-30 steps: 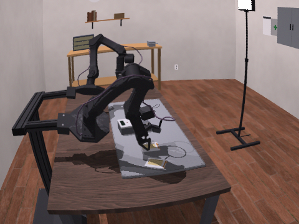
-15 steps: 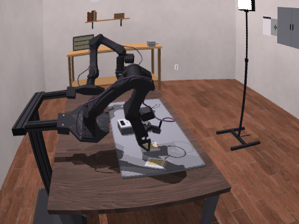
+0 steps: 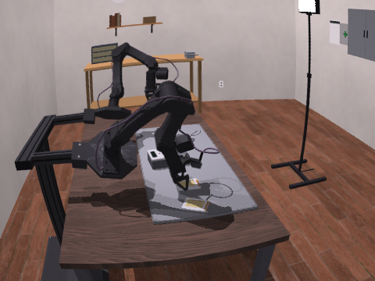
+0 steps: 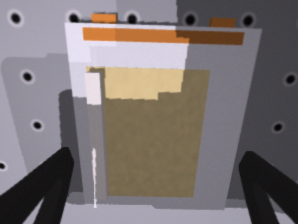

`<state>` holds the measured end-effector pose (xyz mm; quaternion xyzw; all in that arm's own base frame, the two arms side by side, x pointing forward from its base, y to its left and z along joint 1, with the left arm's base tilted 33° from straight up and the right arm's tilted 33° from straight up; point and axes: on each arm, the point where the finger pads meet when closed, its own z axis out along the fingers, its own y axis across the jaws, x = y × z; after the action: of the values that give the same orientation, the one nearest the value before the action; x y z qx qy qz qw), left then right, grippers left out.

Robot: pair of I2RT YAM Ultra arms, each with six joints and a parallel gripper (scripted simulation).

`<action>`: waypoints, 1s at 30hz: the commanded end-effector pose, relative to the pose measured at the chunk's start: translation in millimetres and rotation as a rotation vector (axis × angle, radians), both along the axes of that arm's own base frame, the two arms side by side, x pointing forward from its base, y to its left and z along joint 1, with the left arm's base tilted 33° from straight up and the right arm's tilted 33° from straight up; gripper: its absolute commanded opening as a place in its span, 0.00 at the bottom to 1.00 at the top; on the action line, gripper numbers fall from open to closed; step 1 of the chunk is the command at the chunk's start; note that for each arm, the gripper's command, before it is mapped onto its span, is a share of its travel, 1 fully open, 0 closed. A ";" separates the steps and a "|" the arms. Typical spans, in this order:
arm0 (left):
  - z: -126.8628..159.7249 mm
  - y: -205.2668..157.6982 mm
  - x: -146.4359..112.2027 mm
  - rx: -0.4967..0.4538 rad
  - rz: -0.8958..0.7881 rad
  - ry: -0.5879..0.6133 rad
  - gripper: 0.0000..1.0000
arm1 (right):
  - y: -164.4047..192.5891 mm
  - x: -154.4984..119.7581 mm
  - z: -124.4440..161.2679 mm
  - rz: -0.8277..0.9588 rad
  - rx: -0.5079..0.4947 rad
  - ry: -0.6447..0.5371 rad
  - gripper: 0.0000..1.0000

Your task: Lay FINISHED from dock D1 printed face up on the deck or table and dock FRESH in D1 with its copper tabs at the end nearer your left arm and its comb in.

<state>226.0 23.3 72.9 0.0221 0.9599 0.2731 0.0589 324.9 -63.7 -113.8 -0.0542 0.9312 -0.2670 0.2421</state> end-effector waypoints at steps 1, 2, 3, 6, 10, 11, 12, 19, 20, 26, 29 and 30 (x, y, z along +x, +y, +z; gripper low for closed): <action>9.2 -3.9 4.8 -0.023 0.006 -0.034 1.00 | 4.1 15.8 1.1 0.019 0.008 -0.034 0.98; 9.2 -3.9 4.8 -0.023 0.006 -0.034 1.00 | 4.1 15.8 1.1 0.019 0.008 -0.034 0.98; 9.2 -3.9 4.8 -0.023 0.006 -0.034 1.00 | 4.1 15.8 1.1 0.019 0.008 -0.034 0.98; 9.2 -3.9 4.8 -0.023 0.006 -0.034 1.00 | 4.1 15.8 1.1 0.019 0.008 -0.034 0.98; 9.2 -3.9 4.8 -0.023 0.006 -0.034 1.00 | 4.1 15.8 1.1 0.019 0.008 -0.034 0.98; 9.2 -3.9 4.8 -0.023 0.006 -0.034 1.00 | 4.1 15.8 1.1 0.019 0.008 -0.034 0.98; 9.2 -3.9 4.8 -0.023 0.006 -0.034 1.00 | 4.1 15.8 1.1 0.019 0.008 -0.034 0.98; 9.2 -3.9 4.8 -0.023 0.006 -0.034 1.00 | 2.1 6.7 1.2 0.006 0.001 -0.008 0.00; 9.2 -3.9 4.8 -0.023 0.006 -0.034 1.00 | 1.9 5.4 1.2 0.006 0.001 -0.008 0.00; 9.2 -3.9 4.8 -0.023 0.006 -0.034 1.00 | 1.2 2.2 1.3 0.006 0.001 -0.008 0.00; 9.2 -3.9 4.8 -0.023 0.006 -0.034 1.00 | 1.2 2.2 1.3 0.006 0.001 -0.008 0.00; 9.2 -3.9 4.8 -0.023 0.006 -0.034 1.00 | 1.2 2.2 1.3 0.006 0.001 -0.008 0.00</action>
<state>226.0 23.3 72.9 0.0221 0.9599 0.2731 0.0589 328.3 -63.5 -114.1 -0.0556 0.9314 -0.2668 0.2413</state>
